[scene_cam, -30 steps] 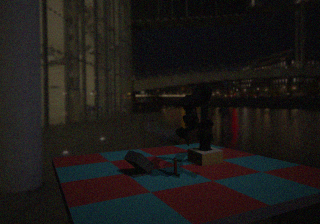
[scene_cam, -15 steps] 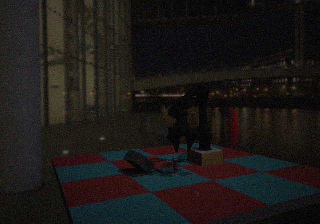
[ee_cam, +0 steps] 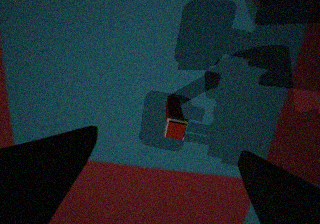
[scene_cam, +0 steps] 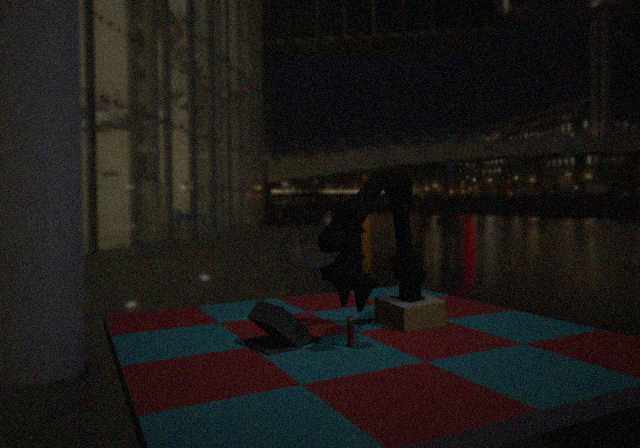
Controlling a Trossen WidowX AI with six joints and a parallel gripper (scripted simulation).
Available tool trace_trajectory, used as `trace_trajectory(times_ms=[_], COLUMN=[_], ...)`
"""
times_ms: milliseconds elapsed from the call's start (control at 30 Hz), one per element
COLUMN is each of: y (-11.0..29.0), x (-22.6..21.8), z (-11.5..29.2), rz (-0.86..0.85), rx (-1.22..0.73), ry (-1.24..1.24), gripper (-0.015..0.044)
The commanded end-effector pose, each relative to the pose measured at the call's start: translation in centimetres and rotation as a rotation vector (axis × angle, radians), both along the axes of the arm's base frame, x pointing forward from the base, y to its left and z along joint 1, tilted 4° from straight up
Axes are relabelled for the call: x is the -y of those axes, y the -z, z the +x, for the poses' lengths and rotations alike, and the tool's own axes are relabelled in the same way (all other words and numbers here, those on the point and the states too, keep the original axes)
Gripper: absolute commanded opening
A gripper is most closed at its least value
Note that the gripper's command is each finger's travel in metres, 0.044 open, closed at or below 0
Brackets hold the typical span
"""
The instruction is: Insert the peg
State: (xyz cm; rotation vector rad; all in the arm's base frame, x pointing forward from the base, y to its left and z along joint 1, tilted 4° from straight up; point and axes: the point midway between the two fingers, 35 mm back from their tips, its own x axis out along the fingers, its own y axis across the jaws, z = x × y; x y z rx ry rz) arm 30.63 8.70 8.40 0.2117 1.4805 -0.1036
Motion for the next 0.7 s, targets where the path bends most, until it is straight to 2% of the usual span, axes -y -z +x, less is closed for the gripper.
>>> trace_trajectory(times_ms=[0, 667], y=[0.0, 3.0], x=[0.4, 0.2], z=[0.1, 0.5], rz=[-0.013, -0.013], rx=[-0.008, -0.008], ry=[0.017, 0.017], gripper=[0.0440, 0.0440])
